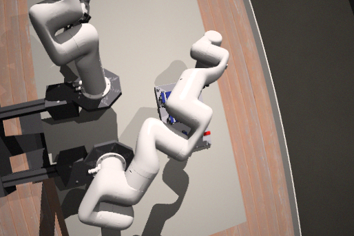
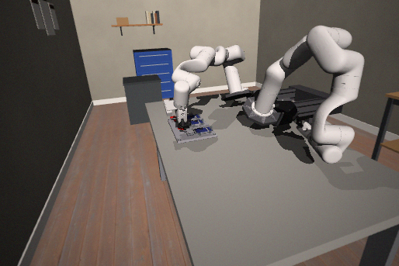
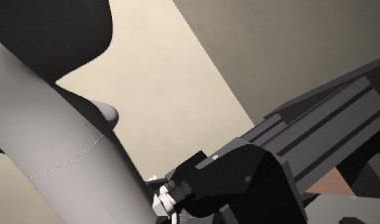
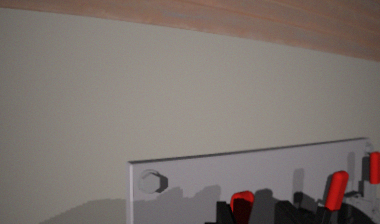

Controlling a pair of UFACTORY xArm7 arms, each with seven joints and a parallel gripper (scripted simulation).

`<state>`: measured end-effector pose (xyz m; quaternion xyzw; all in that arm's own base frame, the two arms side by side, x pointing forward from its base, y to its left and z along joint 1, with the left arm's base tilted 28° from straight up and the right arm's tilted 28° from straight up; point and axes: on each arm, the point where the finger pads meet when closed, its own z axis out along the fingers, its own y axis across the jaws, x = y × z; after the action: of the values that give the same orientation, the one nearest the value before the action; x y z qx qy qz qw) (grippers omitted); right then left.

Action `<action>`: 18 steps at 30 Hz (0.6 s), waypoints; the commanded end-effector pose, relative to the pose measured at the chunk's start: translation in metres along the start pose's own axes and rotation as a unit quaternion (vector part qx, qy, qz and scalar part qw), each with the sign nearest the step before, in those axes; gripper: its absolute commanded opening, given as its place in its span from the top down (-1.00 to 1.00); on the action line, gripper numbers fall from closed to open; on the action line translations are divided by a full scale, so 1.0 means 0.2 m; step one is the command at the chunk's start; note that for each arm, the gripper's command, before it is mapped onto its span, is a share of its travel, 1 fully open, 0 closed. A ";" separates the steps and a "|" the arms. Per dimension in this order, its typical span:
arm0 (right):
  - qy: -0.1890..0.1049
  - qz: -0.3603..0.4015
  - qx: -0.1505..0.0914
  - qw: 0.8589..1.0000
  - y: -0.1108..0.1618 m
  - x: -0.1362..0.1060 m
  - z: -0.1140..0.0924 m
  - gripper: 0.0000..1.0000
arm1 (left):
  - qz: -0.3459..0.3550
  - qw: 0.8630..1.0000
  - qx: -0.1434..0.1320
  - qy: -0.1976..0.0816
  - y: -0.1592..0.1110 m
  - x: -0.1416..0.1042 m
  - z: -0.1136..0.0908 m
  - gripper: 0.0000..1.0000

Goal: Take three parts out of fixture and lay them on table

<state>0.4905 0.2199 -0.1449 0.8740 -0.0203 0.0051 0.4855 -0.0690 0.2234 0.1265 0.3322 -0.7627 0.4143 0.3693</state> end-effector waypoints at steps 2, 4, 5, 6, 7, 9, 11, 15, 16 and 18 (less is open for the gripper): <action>0.002 0.001 0.003 1.000 0.00 0.01 -0.02 0.40 | -0.001 1.000 -0.001 -0.001 0.00 0.00 0.00 -1.00; 0.002 0.001 0.012 1.000 0.00 0.01 -0.02 0.40 | -0.001 1.000 -0.001 -0.001 0.00 0.00 0.00 -1.00; 0.002 0.001 0.020 1.000 0.00 0.02 -0.02 0.40 | -0.001 1.000 -0.001 -0.001 0.00 0.00 0.00 -1.00; 0.002 0.001 0.031 1.000 0.00 0.02 -0.02 0.40 | -0.001 1.000 -0.001 -0.001 0.00 0.00 0.00 -1.00; 0.002 0.001 0.043 0.999 0.00 0.02 -0.02 0.40 | -0.001 1.000 -0.001 -0.001 0.00 0.00 0.00 -1.00; 0.002 0.001 0.078 0.997 0.00 0.01 -0.02 0.40 | -0.001 1.000 -0.001 -0.001 0.00 0.00 0.00 -1.00; 0.002 0.001 0.123 0.992 0.00 0.01 -0.02 0.40 | -0.001 1.000 -0.001 -0.001 0.00 0.00 0.00 -1.00; 0.001 0.000 0.168 0.986 0.00 0.01 -0.01 0.40 | -0.001 1.000 -0.001 -0.001 0.00 0.00 0.00 -1.00; 0.002 0.000 0.181 0.984 0.00 0.01 -0.01 0.40 | -0.001 1.000 -0.001 -0.001 0.00 0.00 0.00 -1.00; 0.002 0.000 0.181 0.984 0.00 0.01 -0.01 0.40 | -0.001 1.000 -0.001 -0.001 0.00 0.00 0.00 -1.00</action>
<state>0.4891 0.2208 -0.1438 0.9308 -0.0299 -0.0133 0.3642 -0.0690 0.2234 0.1265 0.3322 -0.7627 0.4143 0.3693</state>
